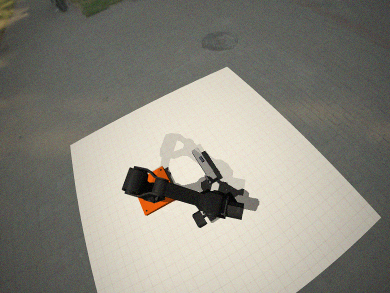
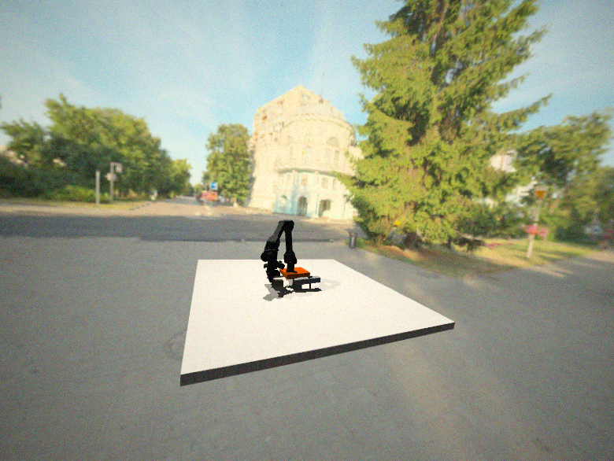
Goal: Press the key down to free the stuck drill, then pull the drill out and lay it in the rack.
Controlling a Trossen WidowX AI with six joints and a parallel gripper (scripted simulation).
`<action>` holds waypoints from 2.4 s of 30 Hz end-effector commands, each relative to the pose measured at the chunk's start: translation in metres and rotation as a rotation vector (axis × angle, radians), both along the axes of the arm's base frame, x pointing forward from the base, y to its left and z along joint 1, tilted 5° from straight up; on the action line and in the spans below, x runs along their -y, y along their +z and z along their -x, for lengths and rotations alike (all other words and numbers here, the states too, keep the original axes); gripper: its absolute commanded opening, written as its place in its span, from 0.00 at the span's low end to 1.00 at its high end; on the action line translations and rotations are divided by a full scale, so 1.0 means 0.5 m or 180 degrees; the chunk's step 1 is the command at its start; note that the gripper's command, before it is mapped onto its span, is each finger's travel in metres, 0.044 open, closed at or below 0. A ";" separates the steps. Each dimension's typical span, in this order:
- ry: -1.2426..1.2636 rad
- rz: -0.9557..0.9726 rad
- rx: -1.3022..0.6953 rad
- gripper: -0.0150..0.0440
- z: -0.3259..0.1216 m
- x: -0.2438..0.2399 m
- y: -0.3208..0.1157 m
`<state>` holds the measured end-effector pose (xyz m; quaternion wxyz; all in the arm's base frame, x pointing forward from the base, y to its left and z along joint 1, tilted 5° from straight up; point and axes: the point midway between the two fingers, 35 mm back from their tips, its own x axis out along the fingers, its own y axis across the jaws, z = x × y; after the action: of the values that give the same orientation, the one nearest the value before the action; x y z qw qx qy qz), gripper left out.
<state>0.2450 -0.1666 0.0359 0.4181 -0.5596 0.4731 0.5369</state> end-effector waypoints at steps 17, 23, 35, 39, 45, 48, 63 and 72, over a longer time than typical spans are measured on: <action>0.0009 0.0005 -0.0014 0.25 0.005 0.004 -0.050; 0.0006 0.0006 -0.0006 0.39 0.005 0.004 -0.041; 0.0006 0.0006 -0.0006 0.92 0.005 0.004 -0.041; 0.0008 0.0005 -0.0011 1.00 0.004 0.002 -0.014; 0.0009 0.0004 -0.0013 1.00 0.006 -0.005 0.042; 0.0009 0.0004 -0.0013 1.00 0.004 -0.007 0.072; 0.0273 0.0635 0.0736 1.00 -0.086 0.002 0.229; 0.0478 0.1335 0.1728 1.00 -0.154 -0.017 0.430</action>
<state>0.3157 -0.1620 0.2192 0.3720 -0.7597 0.4161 0.3338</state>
